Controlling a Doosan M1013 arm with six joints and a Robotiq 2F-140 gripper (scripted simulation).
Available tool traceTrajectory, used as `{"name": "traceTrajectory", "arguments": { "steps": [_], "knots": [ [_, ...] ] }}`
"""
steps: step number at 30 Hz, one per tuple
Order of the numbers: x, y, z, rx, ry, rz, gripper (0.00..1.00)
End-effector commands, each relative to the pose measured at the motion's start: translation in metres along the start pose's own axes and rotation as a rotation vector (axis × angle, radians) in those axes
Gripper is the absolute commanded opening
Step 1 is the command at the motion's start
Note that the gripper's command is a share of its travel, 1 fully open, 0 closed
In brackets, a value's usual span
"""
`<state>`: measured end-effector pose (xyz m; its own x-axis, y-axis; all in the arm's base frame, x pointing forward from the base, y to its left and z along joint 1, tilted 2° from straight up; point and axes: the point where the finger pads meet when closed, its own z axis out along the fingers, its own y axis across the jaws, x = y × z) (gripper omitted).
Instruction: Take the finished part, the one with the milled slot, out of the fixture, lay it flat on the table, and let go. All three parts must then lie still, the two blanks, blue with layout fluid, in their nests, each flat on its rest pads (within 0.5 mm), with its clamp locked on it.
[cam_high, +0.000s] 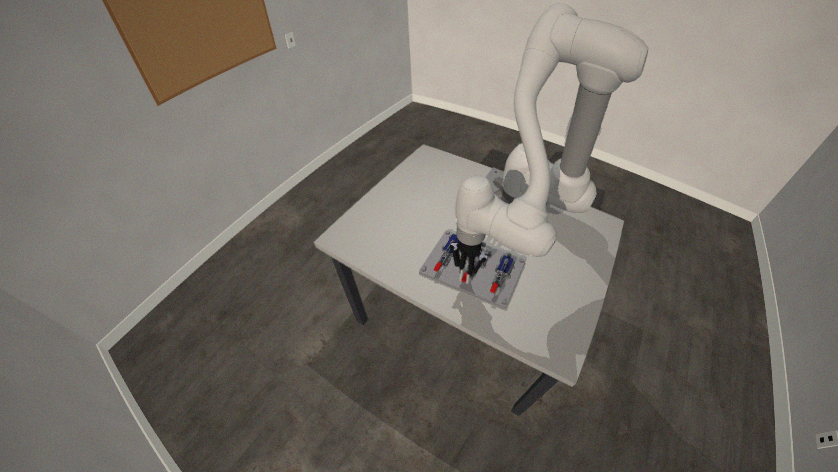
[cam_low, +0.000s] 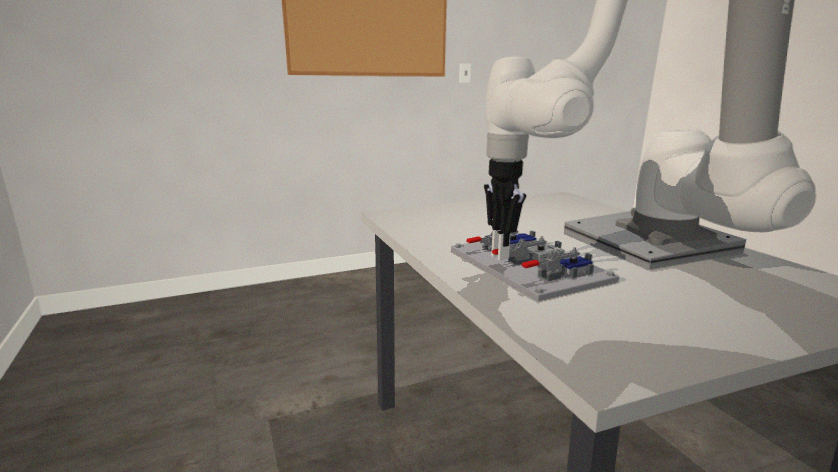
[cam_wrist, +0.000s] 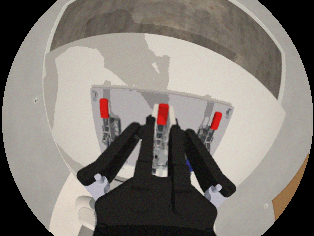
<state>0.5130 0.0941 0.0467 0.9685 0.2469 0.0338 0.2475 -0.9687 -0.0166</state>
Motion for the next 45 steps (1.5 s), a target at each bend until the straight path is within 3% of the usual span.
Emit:
{"name": "traceTrajectory", "arguments": {
  "steps": [1, 45],
  "knots": [
    [-0.002, -0.002, 0.0, 0.004, -0.003, -0.001, 0.11],
    [-0.018, -0.002, -0.022, 0.004, -0.003, -0.002, 0.11]
  ]
}}
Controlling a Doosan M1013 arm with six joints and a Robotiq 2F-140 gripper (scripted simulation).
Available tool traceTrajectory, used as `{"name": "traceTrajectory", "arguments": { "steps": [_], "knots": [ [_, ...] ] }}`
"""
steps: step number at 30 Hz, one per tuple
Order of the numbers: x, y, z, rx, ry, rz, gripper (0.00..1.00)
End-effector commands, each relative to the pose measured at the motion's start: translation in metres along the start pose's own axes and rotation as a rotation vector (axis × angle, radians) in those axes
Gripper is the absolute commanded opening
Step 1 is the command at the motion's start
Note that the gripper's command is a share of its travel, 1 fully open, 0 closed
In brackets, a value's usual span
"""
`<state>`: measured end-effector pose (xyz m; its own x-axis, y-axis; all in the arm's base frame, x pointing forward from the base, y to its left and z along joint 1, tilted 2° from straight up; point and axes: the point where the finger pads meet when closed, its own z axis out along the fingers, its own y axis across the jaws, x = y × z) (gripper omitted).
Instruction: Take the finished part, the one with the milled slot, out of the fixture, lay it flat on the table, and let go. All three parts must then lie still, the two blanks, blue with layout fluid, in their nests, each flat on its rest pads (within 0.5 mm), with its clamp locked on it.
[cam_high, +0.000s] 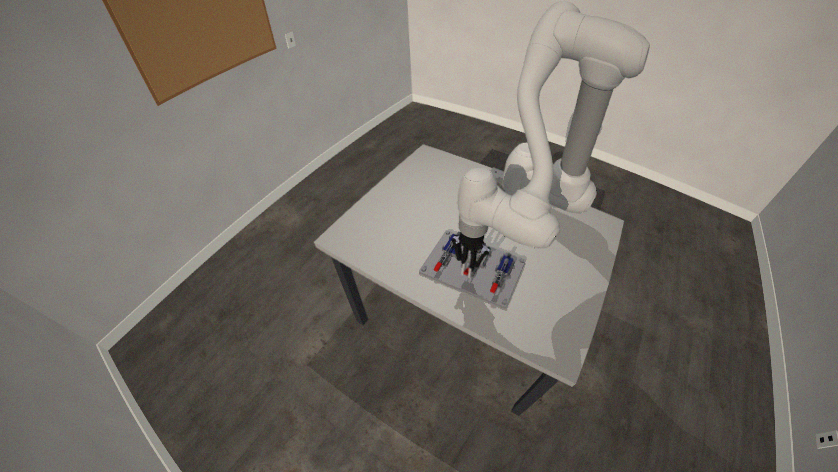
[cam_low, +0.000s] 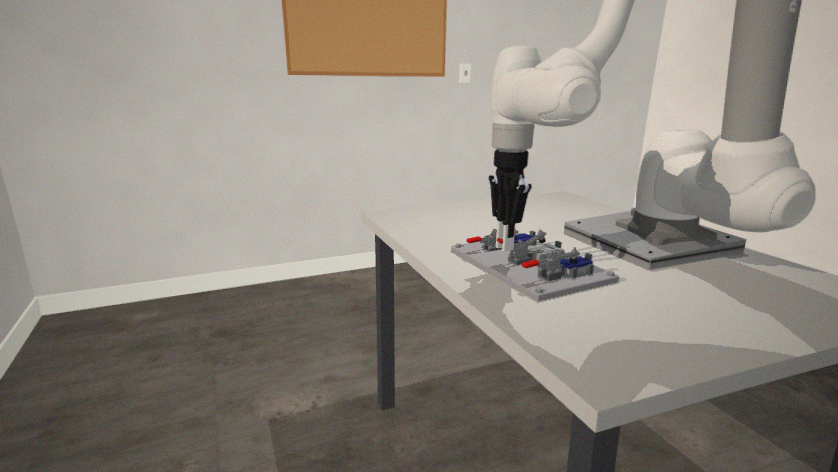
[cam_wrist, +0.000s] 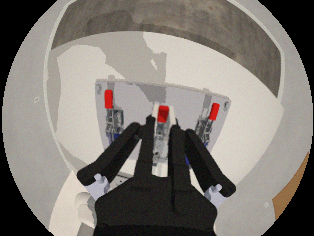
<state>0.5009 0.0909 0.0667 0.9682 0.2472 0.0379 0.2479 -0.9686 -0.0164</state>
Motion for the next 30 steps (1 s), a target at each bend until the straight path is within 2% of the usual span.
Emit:
{"name": "traceTrajectory", "arguments": {
  "steps": [1, 30],
  "knots": [
    [-0.007, -0.002, -0.002, 0.005, -0.007, -0.001, 0.11],
    [-0.026, -0.002, -0.01, 0.005, -0.007, -0.001, 0.11]
  ]
}}
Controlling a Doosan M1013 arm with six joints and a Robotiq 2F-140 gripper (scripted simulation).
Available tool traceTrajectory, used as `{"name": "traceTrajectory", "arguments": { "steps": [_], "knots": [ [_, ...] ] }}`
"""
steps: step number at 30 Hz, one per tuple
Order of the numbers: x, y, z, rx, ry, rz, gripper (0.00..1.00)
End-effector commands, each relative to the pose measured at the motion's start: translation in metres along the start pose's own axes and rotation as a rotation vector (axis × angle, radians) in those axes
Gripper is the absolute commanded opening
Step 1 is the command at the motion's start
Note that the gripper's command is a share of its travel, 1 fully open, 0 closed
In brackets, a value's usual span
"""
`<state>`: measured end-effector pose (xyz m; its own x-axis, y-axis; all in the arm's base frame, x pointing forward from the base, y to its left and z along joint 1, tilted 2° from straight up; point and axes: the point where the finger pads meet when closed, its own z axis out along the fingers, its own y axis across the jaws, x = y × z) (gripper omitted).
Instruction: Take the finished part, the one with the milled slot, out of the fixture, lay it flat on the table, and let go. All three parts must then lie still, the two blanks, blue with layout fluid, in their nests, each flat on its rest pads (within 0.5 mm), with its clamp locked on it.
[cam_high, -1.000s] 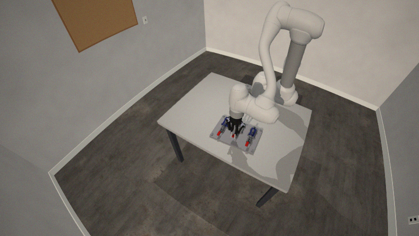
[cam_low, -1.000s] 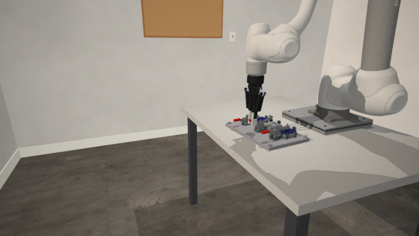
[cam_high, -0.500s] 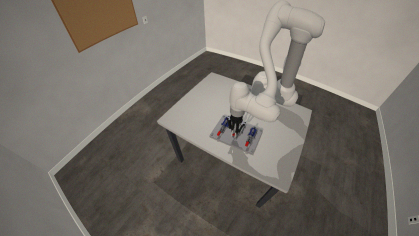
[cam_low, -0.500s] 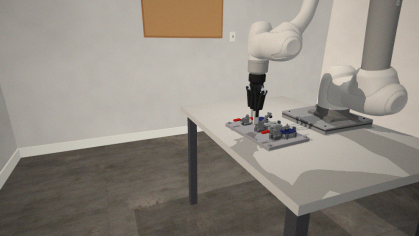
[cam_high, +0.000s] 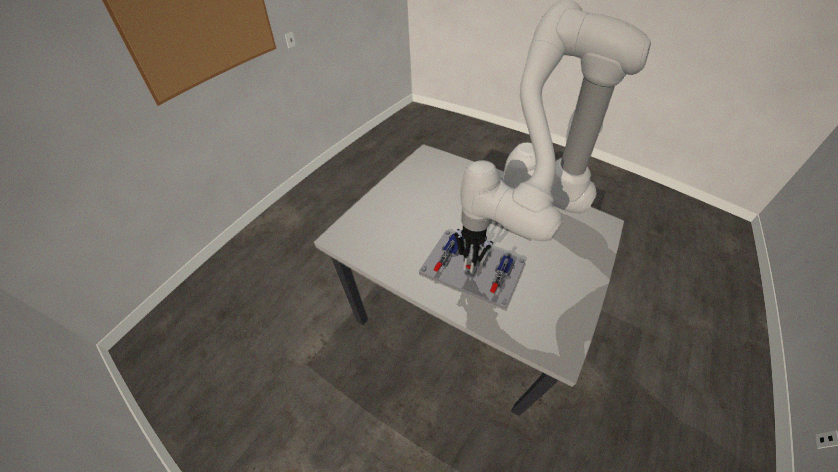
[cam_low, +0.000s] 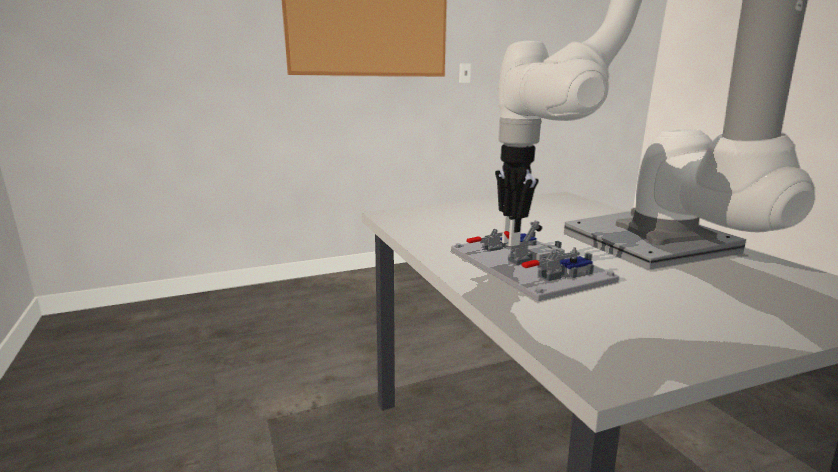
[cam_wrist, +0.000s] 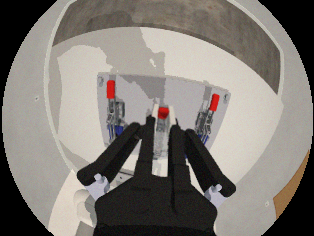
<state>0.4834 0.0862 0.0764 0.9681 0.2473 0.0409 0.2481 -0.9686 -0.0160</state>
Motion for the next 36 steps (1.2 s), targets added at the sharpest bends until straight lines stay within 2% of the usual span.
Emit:
{"name": "traceTrajectory", "arguments": {
  "steps": [1, 36],
  "knots": [
    [-0.009, -0.002, 0.001, 0.005, -0.01, -0.001, 0.11],
    [-0.02, -0.002, 0.0, 0.005, -0.01, -0.001, 0.11]
  ]
}}
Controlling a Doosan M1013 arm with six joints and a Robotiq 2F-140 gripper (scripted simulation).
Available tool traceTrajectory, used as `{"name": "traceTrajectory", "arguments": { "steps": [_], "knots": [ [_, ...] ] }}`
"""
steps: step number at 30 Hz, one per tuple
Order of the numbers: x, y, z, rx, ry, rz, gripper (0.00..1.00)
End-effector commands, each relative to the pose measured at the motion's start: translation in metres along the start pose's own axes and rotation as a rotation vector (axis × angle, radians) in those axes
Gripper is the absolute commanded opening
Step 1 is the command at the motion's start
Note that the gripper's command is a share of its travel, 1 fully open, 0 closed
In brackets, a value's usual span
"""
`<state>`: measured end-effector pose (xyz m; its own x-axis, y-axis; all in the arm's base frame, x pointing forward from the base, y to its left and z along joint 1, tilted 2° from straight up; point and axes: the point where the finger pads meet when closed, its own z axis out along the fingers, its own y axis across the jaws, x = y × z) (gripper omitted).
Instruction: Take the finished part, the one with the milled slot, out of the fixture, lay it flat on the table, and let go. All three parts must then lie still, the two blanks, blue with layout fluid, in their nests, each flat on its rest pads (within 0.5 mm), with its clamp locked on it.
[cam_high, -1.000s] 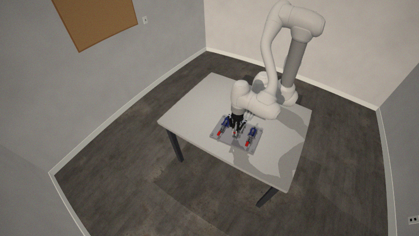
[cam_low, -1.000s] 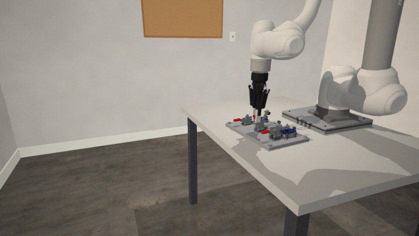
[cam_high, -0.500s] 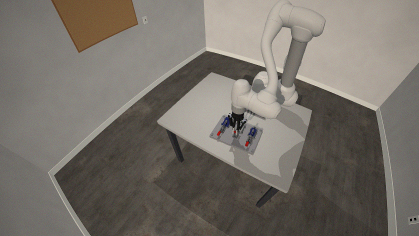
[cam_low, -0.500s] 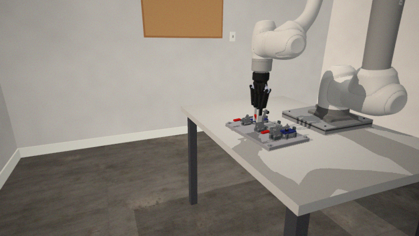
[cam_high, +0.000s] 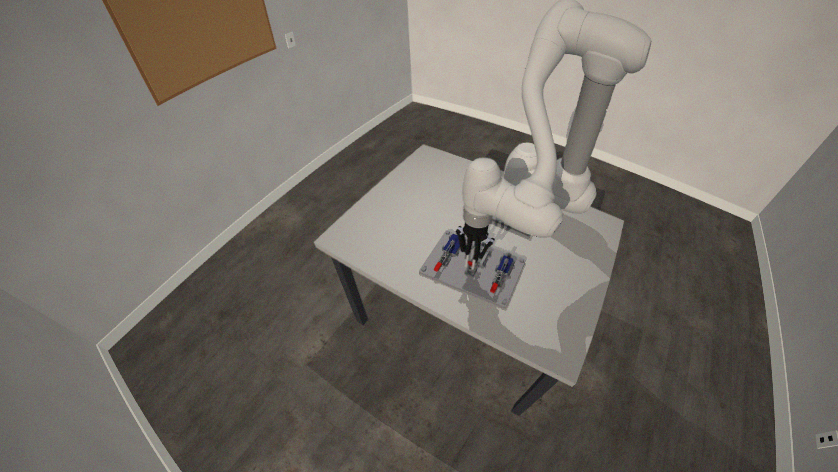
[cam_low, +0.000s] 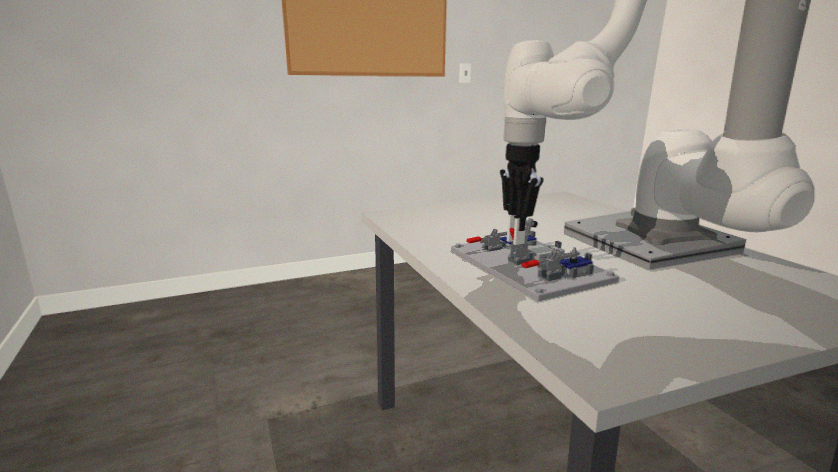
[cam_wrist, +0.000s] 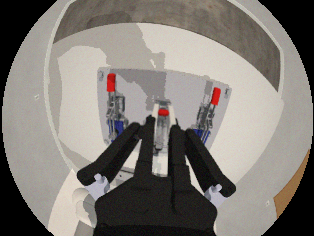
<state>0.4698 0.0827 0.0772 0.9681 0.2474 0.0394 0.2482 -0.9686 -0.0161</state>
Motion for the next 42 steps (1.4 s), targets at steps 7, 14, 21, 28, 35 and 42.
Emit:
{"name": "traceTrajectory", "arguments": {
  "steps": [7, 14, 21, 28, 35, 42],
  "knots": [
    [-0.0059, -0.002, 0.0014, 0.005, -0.008, -0.001, 0.11],
    [-0.0059, -0.002, 0.0014, 0.005, -0.008, -0.001, 0.11],
    [-0.007, -0.0019, 0.0011, 0.005, -0.01, -0.001, 0.11],
    [-0.0083, -0.0018, 0.0007, 0.005, -0.011, -0.001, 0.11],
    [-0.0093, -0.0016, 0.0003, 0.005, -0.013, -0.001, 0.11],
    [-0.0096, -0.0015, 0.0, 0.004, -0.013, -0.002, 0.11]
  ]
}}
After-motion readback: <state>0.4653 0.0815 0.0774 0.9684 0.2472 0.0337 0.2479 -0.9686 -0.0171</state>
